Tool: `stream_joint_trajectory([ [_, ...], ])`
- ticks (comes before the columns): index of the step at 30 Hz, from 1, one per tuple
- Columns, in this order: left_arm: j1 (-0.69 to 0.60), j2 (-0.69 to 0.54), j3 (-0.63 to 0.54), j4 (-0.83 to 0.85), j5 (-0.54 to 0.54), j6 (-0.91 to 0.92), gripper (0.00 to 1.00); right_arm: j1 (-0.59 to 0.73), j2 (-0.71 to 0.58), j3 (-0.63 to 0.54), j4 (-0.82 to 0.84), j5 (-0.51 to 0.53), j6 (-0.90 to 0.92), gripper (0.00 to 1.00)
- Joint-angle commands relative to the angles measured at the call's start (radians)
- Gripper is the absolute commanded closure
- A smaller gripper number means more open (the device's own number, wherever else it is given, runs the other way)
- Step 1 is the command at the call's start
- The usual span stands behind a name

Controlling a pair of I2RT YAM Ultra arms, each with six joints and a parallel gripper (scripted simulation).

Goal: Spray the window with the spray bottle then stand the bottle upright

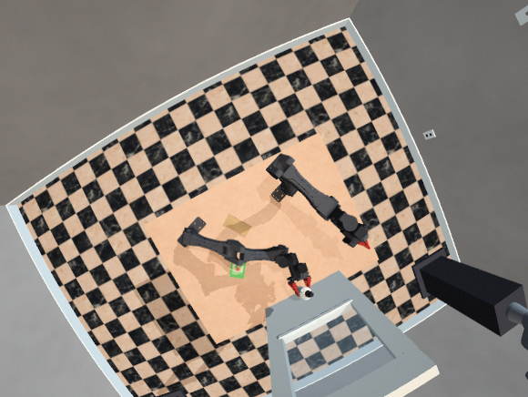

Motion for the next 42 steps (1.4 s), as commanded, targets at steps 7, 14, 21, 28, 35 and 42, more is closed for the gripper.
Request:
stream_joint_trajectory([
  [7, 0.004, -0.025, 0.032, -0.004, 0.008, -0.004, 1.00, 0.040, -0.184, -0.256, 0.142, -0.062, 0.252, 1.00],
  [14, 0.004, -0.025, 0.032, -0.004, 0.008, -0.004, 1.00, 0.058, -0.268, -0.471, 0.186, -0.083, 0.371, 1.00],
  [21, 0.004, -0.025, 0.032, -0.004, 0.008, -0.004, 1.00, 0.084, -0.359, -0.757, 0.225, -0.112, 0.511, 1.00],
  [28, 0.004, -0.025, 0.032, -0.004, 0.008, -0.004, 1.00, 0.110, -0.454, -1.048, 0.272, -0.147, 0.664, 1.00],
  [35, 0.004, -0.025, 0.032, -0.004, 0.008, -0.004, 1.00, 0.129, -0.518, -1.301, 0.305, -0.165, 0.764, 1.00],
  [42, 0.004, -0.025, 0.032, -0.004, 0.008, -0.004, 1.00, 0.150, -0.598, -1.515, 0.356, -0.191, 0.879, 1.00],
])
